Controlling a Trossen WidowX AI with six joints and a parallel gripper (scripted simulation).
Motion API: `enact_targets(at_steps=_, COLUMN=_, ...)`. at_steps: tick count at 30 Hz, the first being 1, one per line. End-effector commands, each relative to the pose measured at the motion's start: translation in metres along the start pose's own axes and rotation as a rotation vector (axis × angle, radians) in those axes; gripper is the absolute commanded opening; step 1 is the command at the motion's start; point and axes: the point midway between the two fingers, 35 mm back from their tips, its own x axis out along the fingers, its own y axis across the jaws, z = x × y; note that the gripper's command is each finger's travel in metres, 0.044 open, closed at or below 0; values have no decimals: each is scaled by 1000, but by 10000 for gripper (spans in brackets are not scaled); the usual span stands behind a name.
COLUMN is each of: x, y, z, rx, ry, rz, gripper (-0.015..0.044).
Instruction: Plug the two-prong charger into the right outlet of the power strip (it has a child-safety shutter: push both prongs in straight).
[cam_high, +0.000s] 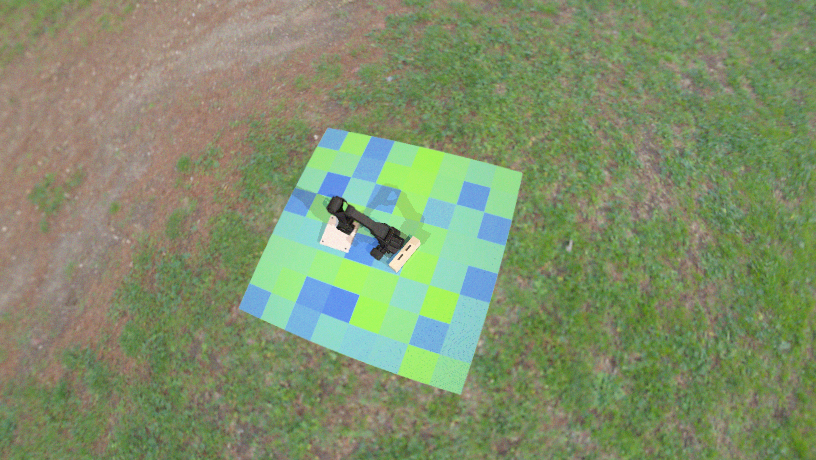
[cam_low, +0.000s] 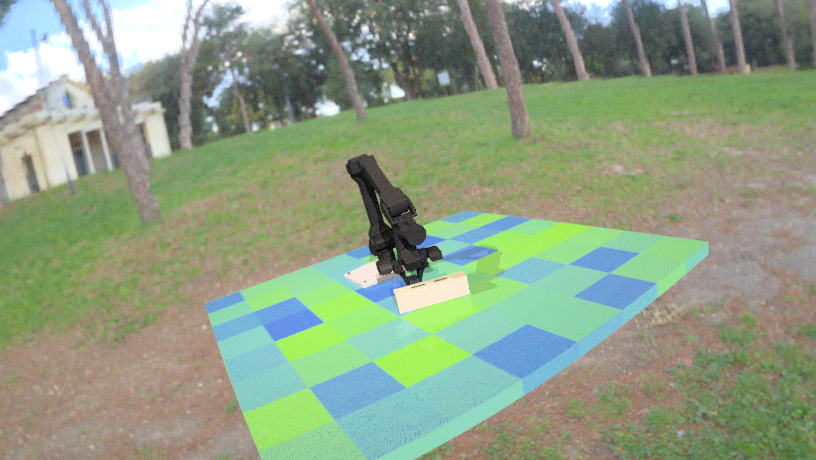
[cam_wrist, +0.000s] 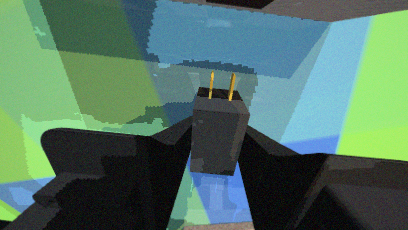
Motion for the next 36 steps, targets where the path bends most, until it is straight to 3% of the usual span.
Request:
enact_targets(at_steps=1, x=0, y=0, z=6, rx=9, ry=3, rz=4, gripper=0)
enact_targets(at_steps=36, x=-1, y=-1, z=29, rx=29, ry=1, rz=5, gripper=0)
